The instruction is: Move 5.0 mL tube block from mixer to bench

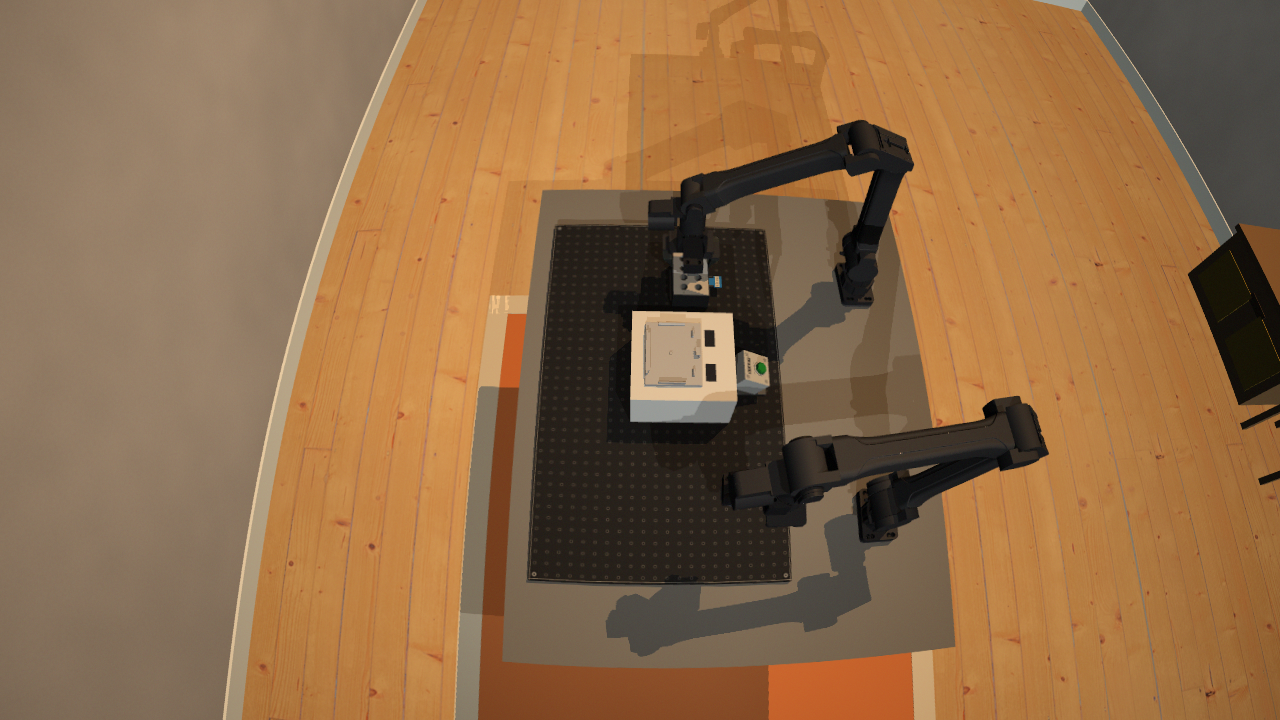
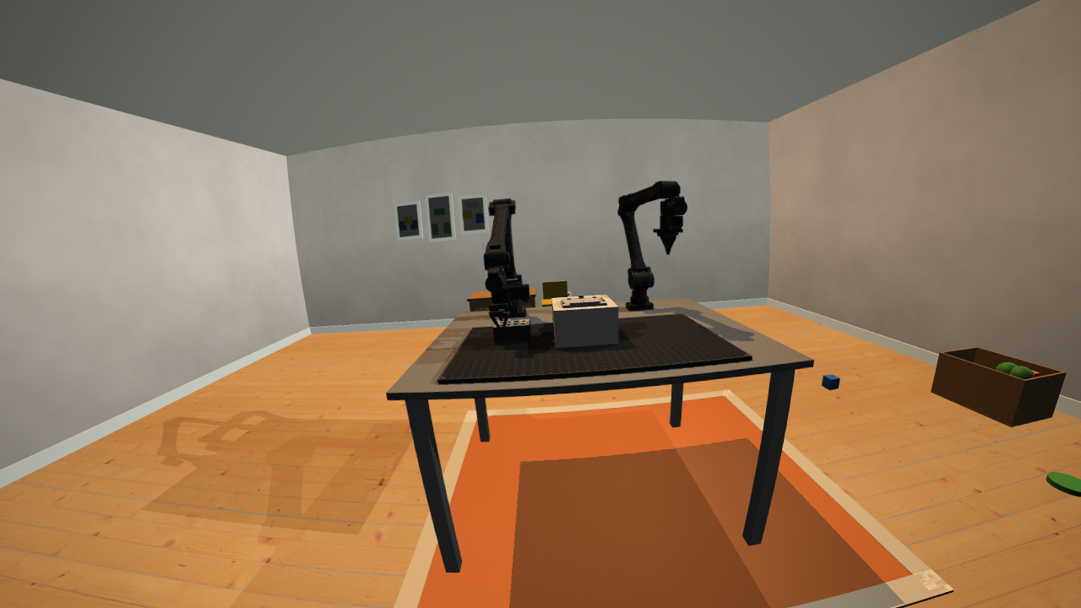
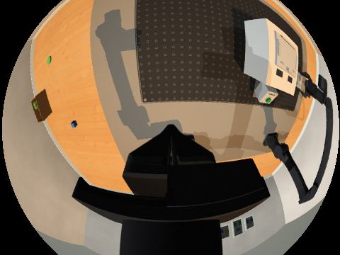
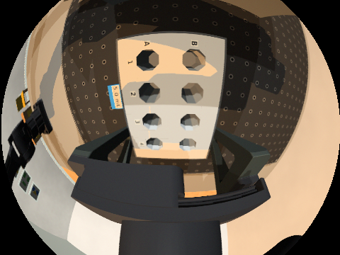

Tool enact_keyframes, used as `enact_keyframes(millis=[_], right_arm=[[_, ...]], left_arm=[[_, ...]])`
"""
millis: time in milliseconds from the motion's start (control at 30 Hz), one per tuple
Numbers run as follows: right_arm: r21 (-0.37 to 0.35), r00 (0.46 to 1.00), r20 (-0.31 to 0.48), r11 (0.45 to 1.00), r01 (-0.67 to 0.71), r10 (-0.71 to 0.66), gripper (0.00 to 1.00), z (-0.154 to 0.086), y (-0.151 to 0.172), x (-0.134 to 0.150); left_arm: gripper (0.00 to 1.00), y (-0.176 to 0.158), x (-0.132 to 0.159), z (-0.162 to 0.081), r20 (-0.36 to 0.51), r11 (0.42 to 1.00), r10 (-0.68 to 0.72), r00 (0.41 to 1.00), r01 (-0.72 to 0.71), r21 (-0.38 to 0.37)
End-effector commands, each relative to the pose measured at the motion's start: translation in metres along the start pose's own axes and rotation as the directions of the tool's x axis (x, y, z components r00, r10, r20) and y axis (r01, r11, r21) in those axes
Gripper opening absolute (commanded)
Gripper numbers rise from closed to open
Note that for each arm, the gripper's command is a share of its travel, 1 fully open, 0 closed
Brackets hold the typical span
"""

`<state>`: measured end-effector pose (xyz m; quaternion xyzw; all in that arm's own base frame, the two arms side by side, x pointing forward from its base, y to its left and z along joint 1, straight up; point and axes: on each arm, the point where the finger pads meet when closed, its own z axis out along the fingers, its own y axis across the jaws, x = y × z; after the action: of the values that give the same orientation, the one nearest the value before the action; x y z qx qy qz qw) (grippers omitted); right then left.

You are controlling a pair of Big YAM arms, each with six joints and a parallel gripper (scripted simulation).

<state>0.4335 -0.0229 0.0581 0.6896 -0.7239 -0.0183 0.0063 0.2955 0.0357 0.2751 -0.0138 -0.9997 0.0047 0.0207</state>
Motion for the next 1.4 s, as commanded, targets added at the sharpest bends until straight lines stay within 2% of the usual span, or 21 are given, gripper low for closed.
enact_keyframes(millis=[0,433,1367], right_arm=[[0.131,1.0,0.013,0.991,-0.011,0.009,0.0,-0.056,-0.038,0.001],[0.108,1.0,0.013,0.994,-0.012,0.01,0.0,-0.044,-0.042,0.001],[0.114,1.0,0.013,0.993,-0.012,0.011,0.0,-0.045,-0.043,0.001]], left_arm=[[0.0,-0.002,0.001,-0.003,-0.003,1.0,0.001,1.0,-0.001,-0.002],[0.0,-0.002,0.001,-0.004,-0.001,1.0,0.001,1.0,-0.001,-0.003],[0.0,-0.002,0.001,-0.004,0.002,1.0,0.001,1.0,-0.001,-0.003]])
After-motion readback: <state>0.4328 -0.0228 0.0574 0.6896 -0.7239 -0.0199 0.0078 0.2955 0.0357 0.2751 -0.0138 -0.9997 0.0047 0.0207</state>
